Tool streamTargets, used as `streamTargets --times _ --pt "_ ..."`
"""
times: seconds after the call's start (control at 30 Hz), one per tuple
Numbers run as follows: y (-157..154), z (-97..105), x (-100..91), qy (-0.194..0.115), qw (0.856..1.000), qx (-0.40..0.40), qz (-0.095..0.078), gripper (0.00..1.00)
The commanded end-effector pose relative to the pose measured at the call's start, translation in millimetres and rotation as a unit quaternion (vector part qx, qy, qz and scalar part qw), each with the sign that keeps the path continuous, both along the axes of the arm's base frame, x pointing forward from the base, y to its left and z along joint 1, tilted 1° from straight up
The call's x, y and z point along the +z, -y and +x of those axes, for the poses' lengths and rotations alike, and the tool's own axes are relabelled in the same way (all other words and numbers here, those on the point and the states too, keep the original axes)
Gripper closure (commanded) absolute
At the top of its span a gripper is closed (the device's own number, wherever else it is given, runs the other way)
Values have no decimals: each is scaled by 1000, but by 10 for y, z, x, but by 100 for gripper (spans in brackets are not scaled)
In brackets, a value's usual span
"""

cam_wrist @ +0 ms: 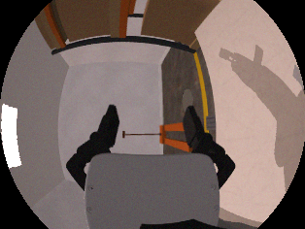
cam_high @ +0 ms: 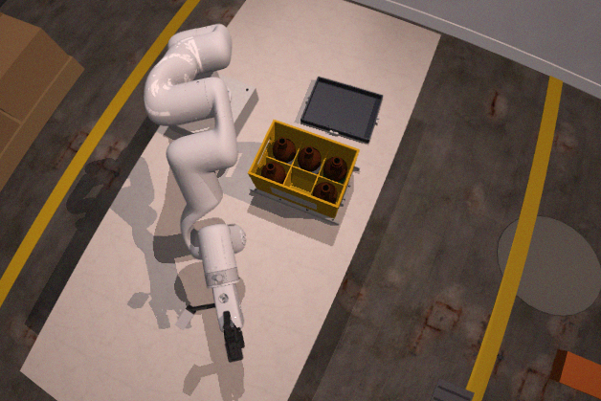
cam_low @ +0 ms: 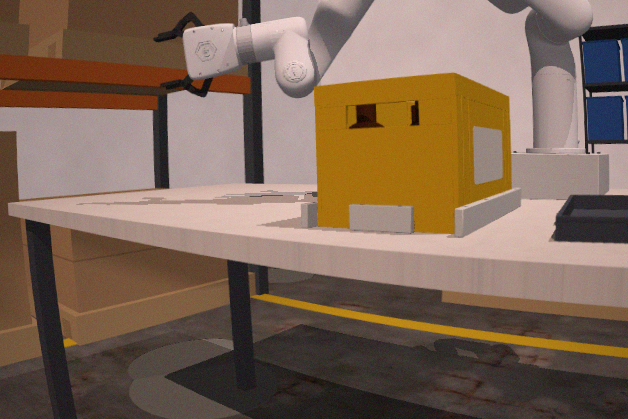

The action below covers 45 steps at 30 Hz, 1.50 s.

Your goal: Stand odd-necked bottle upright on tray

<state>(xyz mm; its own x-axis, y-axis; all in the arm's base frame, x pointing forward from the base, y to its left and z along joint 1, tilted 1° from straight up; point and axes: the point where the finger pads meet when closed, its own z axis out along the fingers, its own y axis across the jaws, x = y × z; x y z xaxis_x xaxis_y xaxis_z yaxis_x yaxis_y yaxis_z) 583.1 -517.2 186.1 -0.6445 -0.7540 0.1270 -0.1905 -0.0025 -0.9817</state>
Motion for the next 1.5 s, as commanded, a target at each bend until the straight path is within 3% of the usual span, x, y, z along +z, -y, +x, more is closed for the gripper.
streamTargets --times 0.0,0.57,0.7,0.83,1.03,1.1,1.17,1.47 --pt "4 4 28 2 1000 0 -2 0" --pt "3 4 28 2 1000 0 -2 0" --pt "-51 53 24 -14 1000 6 0 0" --pt "-281 222 0 -73 997 32 4 0" --pt "-744 421 -54 -175 981 84 6 0" --pt "-744 421 -54 -175 981 84 6 0" --pt "-1022 476 -88 -228 967 116 5 0" --pt "-1738 453 -175 -348 916 199 -1 0"
